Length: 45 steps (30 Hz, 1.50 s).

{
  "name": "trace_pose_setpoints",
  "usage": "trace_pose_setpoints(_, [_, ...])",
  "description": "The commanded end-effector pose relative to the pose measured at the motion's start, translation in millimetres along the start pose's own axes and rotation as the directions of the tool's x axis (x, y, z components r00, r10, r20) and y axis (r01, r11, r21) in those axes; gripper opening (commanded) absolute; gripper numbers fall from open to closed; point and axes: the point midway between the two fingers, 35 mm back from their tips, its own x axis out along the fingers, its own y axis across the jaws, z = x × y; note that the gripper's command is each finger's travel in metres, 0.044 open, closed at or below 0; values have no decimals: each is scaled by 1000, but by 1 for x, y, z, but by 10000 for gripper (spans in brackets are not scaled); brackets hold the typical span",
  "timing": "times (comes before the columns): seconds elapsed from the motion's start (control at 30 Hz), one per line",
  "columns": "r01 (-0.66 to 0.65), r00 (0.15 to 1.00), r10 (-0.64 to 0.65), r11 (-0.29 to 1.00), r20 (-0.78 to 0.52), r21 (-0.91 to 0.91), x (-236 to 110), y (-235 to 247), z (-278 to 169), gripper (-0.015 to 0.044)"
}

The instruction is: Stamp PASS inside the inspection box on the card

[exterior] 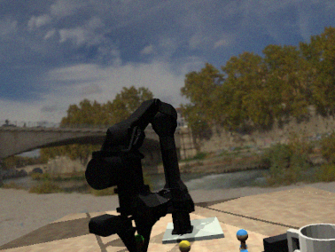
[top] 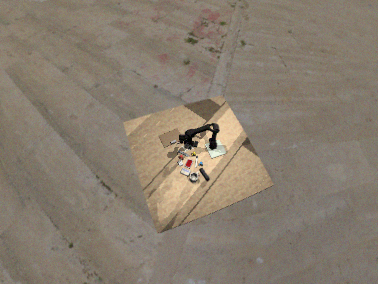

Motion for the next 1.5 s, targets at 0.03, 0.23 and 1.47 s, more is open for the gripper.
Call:
trace_pose_setpoints(0.03, [-3,1000,3,1000,0,-4,4,1,0,0])
trace_pose_setpoints(0.23, [-3,1000,3,1000,0,-4,8,1,0,0])
trace_pose_setpoints(1.47, [1,1000,-1,1000,1,-4,27,3,-1,0])
